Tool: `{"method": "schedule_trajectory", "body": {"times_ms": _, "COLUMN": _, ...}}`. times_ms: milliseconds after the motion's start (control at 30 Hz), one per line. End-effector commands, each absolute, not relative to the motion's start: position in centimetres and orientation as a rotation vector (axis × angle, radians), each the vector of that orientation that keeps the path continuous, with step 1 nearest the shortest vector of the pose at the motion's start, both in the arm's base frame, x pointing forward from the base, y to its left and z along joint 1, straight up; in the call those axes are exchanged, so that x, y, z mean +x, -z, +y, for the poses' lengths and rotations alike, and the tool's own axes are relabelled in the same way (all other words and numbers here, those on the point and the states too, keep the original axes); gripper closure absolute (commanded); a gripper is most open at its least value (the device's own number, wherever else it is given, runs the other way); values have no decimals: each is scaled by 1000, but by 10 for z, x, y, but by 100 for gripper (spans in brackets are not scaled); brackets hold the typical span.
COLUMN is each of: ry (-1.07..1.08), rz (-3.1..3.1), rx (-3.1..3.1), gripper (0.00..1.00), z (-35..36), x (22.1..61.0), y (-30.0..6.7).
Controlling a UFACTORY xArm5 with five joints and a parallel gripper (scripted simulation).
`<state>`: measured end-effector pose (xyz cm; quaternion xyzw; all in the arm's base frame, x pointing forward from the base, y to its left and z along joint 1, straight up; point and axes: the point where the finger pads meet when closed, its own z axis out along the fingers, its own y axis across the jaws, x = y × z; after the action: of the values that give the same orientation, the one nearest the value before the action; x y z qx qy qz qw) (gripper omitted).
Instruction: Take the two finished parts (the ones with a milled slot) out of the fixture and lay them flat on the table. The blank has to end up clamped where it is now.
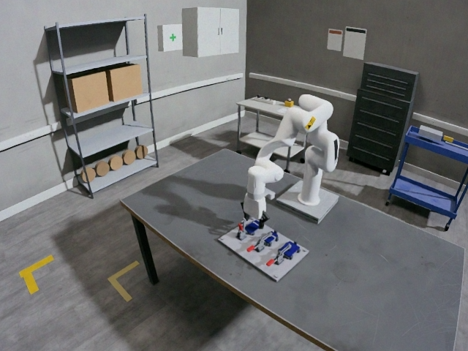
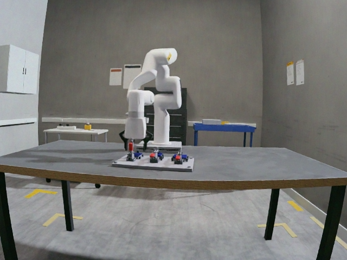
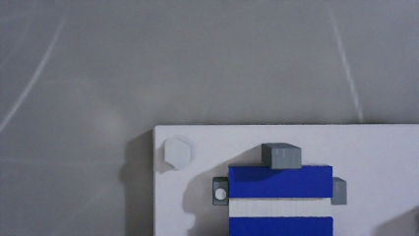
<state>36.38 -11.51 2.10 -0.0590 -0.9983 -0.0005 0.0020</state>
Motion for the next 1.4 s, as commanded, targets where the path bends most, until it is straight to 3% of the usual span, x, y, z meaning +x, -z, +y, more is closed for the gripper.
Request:
{"method": "schedule_trajectory", "body": {"times_ms": 0, "ry": 0, "rz": -3135, "rx": -185, "gripper": 0, "z": -116, "x": 365, "y": -17}}
{"method": "schedule_trajectory", "body": {"times_ms": 1167, "ry": 0, "rz": -3135, "rx": -185, "gripper": 0, "z": -116, "x": 365, "y": -6}}
{"method": "schedule_trajectory", "body": {"times_ms": 1200, "ry": 0, "rz": -3135, "rx": -185, "gripper": 100, "z": -116, "x": 365, "y": -6}}
{"method": "schedule_trajectory", "body": {"times_ms": 1367, "ry": 0, "rz": -3135, "rx": -185, "gripper": 100, "z": -116, "x": 365, "y": -6}}
